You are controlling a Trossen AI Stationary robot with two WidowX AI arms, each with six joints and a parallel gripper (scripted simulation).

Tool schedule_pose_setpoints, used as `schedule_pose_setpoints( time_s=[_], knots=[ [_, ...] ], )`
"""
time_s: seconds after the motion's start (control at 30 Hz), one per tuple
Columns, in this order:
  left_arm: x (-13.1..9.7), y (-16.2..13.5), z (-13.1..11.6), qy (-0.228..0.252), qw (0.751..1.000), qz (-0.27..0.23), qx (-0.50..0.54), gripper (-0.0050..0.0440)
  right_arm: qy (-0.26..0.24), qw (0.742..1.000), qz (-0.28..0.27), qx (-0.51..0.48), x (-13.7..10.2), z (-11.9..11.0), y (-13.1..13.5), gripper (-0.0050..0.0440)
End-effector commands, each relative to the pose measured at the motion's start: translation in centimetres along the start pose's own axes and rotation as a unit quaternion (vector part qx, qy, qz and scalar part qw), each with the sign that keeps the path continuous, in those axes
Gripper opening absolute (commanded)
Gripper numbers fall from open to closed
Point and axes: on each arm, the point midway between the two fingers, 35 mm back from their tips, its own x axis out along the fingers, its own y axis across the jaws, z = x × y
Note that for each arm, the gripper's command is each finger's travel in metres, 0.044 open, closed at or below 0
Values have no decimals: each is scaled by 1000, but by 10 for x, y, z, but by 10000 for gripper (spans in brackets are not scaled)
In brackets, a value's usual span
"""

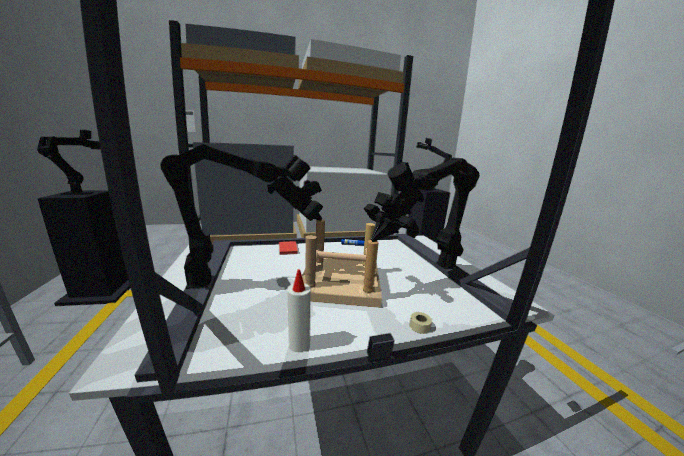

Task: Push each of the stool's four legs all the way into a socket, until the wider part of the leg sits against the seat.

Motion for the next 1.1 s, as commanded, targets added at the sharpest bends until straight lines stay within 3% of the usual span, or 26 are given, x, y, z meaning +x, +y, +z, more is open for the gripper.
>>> schedule_pose_setpoints(
  time_s=[0.0, 0.2, 0.37, 0.63, 0.67, 0.83, 0.93, 1.07],
  knots=[
    [8, -3, -8, 21, 1000, -4, 3, -50, 4, 1000, 5, -2, -8, 11, 2, -50],
    [-21, -2, 23, 9, 1000, -3, 2, -50, 4, 1000, 4, -1, -17, 19, 2, -50],
    [-23, -3, 24, 9, 1000, -4, 2, -50, 4, 1000, 4, -1, -17, 19, 2, -50],
    [-42, -2, 27, 4, 1000, -4, 2, -50, -1, 1000, 5, -2, -37, 21, 1, -50],
    [-43, -2, 27, 4, 1000, -4, 2, 20, -1, 1000, 4, -2, -38, 21, 1, 20],
    [-72, -2, 27, 5, 1000, -4, 2, 20, -1, 1000, 4, -2, -62, 21, 1, 20],
    [-75, -2, 26, 6, 1000, -4, 2, 20, 0, 1000, 4, -2, -69, 21, 1, 20],
    [-74, -6, 16, 9, 1000, -2, 1, 116, -9, 1000, -7, 10, -80, 27, -11, 20]
  ],
)
